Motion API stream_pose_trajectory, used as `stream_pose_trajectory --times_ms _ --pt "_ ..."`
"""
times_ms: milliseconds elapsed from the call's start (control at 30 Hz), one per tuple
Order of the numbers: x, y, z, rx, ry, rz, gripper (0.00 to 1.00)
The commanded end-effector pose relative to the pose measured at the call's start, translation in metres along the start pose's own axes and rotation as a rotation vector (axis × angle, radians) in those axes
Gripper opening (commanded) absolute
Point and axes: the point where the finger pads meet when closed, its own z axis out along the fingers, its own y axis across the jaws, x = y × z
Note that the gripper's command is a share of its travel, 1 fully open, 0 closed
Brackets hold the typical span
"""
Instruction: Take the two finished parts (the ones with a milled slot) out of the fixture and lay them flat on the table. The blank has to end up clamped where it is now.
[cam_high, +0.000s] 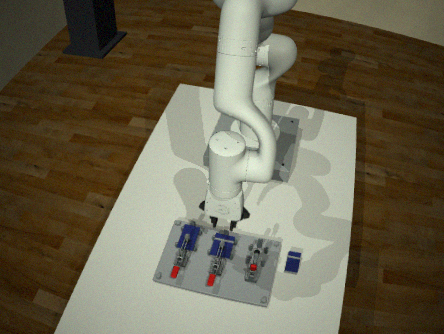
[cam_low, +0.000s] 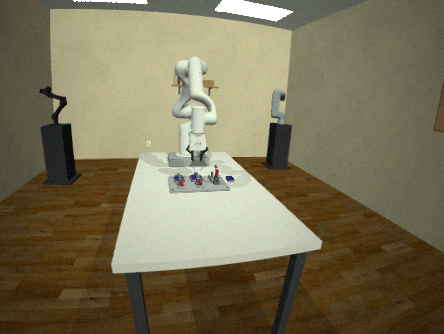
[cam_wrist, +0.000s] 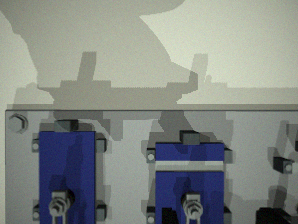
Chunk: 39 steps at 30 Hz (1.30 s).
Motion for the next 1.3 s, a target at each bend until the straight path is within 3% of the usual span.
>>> stream_pose_trajectory --times_ms 0,300,967,1267 --pt "-0.001 0.000 0.001 0.000 -0.003 0.000 0.48" --pt "-0.013 0.000 0.001 0.000 -0.003 0.000 0.48" --pt "-0.122 0.000 0.001 0.000 -0.003 0.000 0.48" --pt "-0.137 0.000 0.001 0.000 -0.003 0.000 0.48"
